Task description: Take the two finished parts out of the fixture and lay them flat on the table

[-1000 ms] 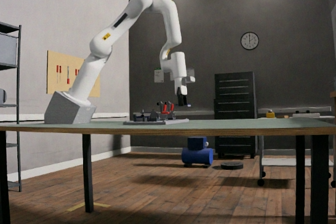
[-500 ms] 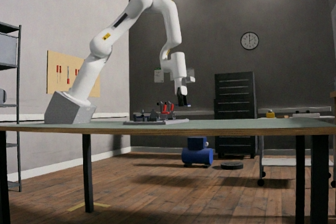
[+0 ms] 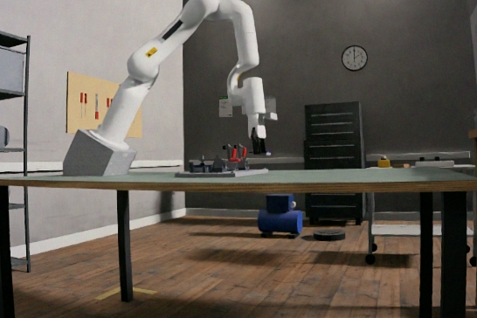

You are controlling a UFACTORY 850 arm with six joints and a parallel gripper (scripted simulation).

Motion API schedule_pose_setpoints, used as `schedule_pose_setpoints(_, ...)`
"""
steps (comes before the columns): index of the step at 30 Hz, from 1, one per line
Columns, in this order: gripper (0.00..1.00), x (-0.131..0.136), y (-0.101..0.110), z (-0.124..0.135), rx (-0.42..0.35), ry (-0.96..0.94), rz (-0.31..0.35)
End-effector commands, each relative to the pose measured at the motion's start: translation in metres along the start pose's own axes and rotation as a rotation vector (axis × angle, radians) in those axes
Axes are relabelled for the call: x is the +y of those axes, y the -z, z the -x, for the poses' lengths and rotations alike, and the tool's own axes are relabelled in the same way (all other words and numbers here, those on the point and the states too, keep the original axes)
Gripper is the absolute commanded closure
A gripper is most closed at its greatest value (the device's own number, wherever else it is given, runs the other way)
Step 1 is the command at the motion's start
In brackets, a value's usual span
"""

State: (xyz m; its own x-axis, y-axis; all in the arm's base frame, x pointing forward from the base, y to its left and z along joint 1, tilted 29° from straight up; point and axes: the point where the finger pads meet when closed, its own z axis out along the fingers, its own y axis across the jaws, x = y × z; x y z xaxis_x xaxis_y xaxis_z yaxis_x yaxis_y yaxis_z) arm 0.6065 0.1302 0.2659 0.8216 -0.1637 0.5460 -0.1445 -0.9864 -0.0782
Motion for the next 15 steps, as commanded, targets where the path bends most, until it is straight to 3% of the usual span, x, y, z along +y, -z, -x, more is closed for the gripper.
schedule_pose_setpoints(1, 1.00, 0.000, -0.009, 0.000, 0.006, 0.000, -0.001)
schedule_pose_setpoints(15, 1.00, 0.000, -0.038, 0.002, 0.006, 0.000, -0.001)
